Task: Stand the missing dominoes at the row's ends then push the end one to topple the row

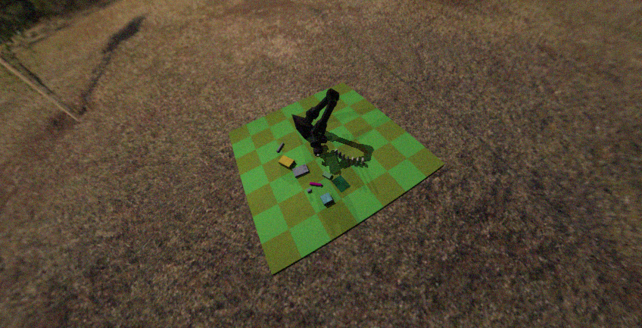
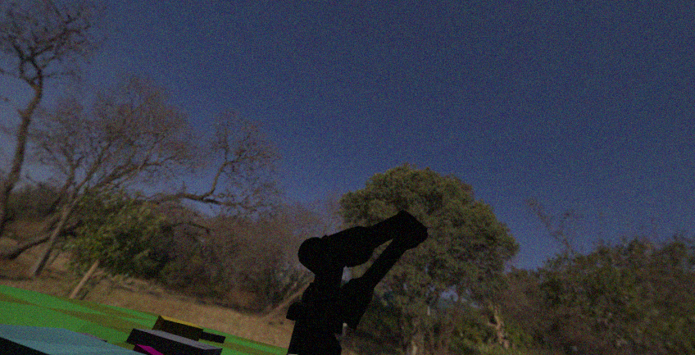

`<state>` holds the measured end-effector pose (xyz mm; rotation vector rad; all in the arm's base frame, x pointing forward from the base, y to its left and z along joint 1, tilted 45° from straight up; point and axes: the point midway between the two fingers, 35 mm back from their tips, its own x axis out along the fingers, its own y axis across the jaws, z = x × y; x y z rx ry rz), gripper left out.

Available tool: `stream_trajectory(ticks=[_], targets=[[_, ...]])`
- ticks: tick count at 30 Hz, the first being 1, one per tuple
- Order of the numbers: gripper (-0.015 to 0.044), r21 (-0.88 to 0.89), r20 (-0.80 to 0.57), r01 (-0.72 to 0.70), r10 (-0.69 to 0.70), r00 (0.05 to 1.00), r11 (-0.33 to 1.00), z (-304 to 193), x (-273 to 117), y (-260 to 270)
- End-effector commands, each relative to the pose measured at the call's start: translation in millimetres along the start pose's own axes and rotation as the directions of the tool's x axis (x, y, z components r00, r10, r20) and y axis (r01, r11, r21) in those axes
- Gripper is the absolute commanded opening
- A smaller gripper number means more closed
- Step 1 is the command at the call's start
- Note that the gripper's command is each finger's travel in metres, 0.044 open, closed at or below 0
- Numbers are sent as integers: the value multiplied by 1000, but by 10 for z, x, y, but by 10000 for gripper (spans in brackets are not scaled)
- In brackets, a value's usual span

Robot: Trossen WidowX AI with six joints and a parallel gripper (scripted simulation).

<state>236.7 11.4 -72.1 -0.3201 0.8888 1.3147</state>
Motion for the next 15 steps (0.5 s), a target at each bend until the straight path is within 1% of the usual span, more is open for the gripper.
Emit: stream_trajectory(ticks=[1, 5, 7, 8, 13, 15], targets=[[0, 6, 3, -1, 1, 1000, 1000, 6, 0, -54], [0, 6, 3, 0, 0, 1000, 1000, 7, 0, -118], [0, 26, -20, 37, -37, 999, 999, -18, -71, -139], [0, 42, -33, 60, -59, 998, 997, -32, -157, -197], [0, 11, -11, 15, -15, 1000, 1000, -10, -650, -360], [0, 2, -1, 3, -3, 1000, 1000, 1, -784, -381]])
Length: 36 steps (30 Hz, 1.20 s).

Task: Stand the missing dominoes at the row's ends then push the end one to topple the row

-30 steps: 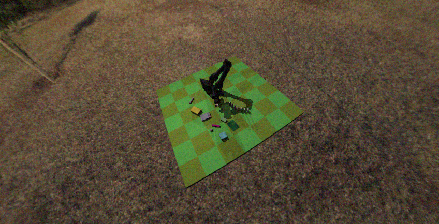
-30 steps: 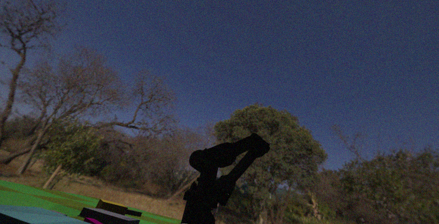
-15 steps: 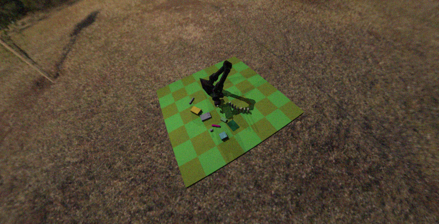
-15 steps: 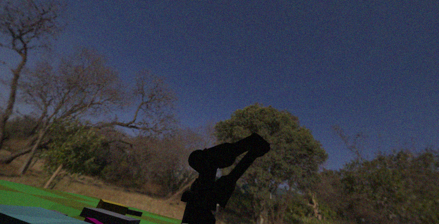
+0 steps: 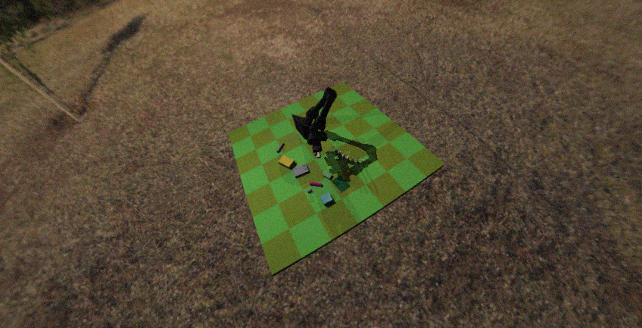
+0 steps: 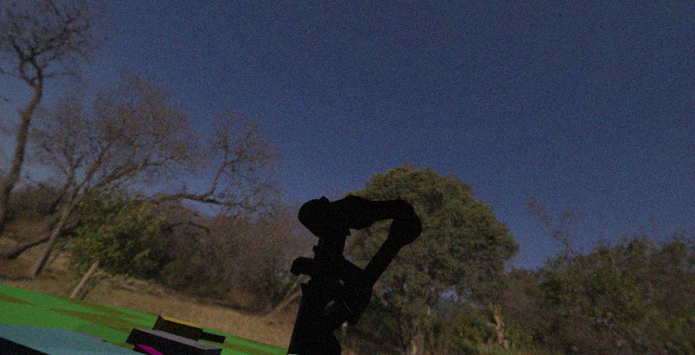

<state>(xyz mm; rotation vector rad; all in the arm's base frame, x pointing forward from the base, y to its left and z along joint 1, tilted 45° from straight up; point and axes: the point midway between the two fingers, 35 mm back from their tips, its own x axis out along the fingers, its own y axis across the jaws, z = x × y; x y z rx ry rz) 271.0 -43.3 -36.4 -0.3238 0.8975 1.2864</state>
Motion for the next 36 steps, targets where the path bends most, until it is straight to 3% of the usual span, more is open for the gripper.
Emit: stream_trajectory(ticks=[1, 4, 6, 11, 16, 21, 23, 32, 36], targets=[[0, -13, 7, -21, 21, 1000, 1000, 5, -161, -20], [0, -13, 7, -21, 21, 1000, 1000, 5, -161, -20], [53, 50, 7, -22, 21, 1000, 999, 2, -161, -31], [184, 497, 7, -21, 21, 1000, 867, -20, -162, -108], [315, 846, 6, -16, 20, 1000, 532, -46, -161, -186], [440, 996, 6, -8, 20, 1000, 91, -73, -159, -257], [440, 1000, 7, -7, 20, 1000, 28, -77, -158, -266], [440, 1000, 6, -7, 20, 1000, 28, -77, -140, -268], [440, 1000, 7, -7, 19, 1000, 27, -74, 229, -278]])
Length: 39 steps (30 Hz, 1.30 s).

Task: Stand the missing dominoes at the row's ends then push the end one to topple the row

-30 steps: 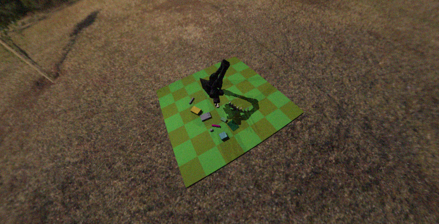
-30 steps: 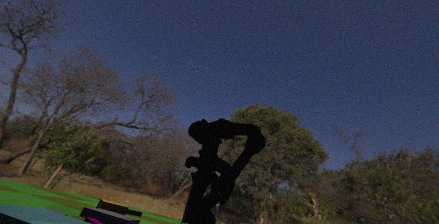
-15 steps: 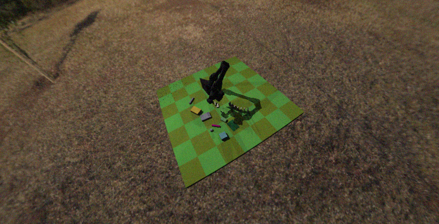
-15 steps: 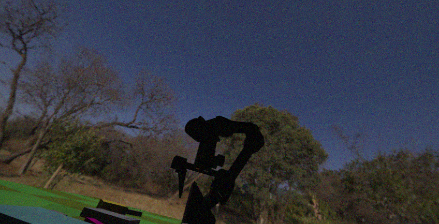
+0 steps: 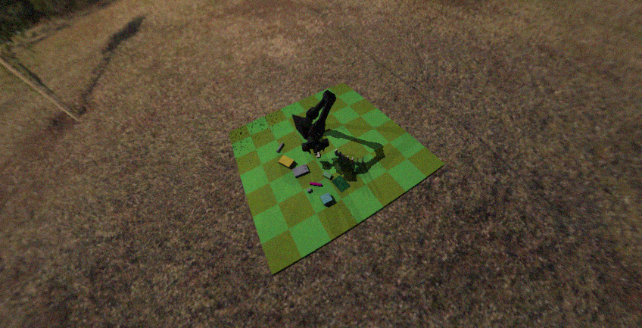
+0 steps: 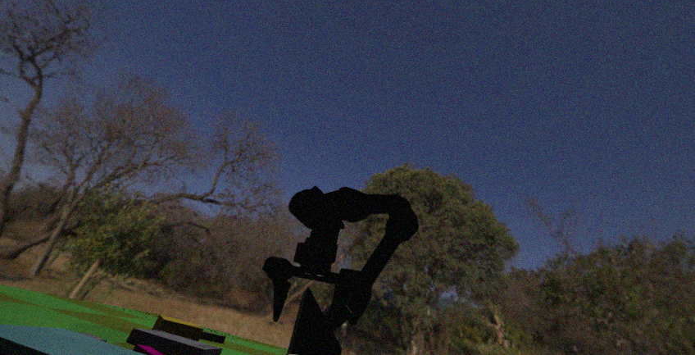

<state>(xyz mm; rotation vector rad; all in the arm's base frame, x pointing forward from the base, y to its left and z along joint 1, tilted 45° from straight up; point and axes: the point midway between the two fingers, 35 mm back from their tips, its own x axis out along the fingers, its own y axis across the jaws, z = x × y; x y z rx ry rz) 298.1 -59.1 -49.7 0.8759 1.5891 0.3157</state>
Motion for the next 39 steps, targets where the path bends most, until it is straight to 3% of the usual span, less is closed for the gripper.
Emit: stream_trajectory(ticks=[1, 20, 33, 39], targets=[[440, 13, -27, -6, 6, 1000, 1000, -62, 347, 13], [440, 13, -28, -9, 9, 1000, 1000, -89, 653, 42], [107, 13, -28, -9, 9, 1000, 1000, -89, 653, 42], [107, 13, -28, -9, 9, 1000, 1000, -89, 653, 42]])
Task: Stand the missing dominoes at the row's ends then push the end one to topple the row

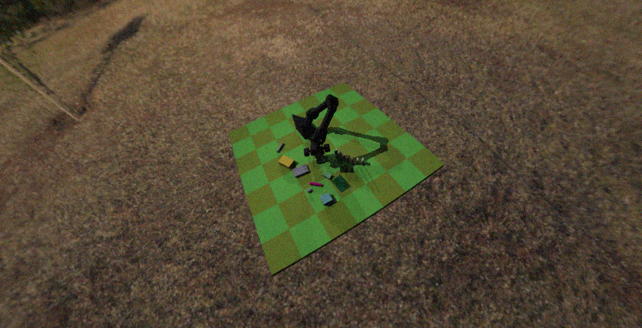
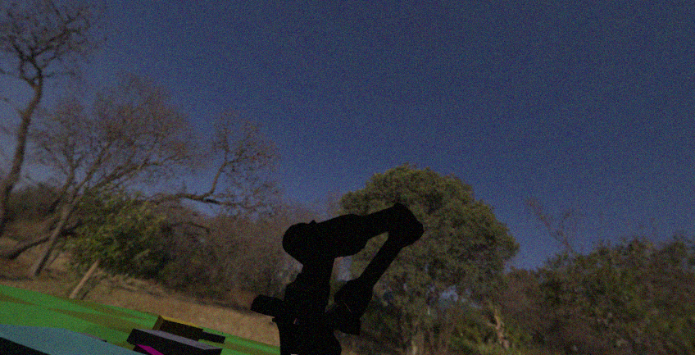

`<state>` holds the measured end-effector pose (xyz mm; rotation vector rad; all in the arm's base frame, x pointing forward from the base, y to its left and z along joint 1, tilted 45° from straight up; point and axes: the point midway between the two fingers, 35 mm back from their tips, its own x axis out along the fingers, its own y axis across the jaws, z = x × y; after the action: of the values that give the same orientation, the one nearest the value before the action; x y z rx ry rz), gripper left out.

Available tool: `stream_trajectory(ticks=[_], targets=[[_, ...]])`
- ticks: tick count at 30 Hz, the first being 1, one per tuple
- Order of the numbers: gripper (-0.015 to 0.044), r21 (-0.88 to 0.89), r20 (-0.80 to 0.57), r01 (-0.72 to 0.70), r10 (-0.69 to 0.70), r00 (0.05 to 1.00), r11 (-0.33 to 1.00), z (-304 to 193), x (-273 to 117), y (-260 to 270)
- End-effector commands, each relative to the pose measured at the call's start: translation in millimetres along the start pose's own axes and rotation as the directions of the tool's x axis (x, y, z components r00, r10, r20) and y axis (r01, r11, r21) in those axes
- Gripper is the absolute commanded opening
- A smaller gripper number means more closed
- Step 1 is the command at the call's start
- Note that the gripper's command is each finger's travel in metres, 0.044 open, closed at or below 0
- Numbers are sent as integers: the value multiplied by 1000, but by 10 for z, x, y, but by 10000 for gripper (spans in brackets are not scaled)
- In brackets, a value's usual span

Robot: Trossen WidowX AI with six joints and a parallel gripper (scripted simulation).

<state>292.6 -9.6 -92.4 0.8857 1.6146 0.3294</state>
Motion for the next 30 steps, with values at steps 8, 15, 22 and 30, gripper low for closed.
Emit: stream_trajectory(ticks=[8, 15, 22, 30], targets=[[107, 6, 1, -1, 1, 1000, 1000, 44, -394, 15], [107, 6, 2, 2, -2, 1000, 1000, 133, -1215, 45], [107, 24, 2, 5, -5, 1000, 1000, 172, -1608, 92], [107, -41, 13, 19, -19, 1000, 999, -192, -1642, 1467]])
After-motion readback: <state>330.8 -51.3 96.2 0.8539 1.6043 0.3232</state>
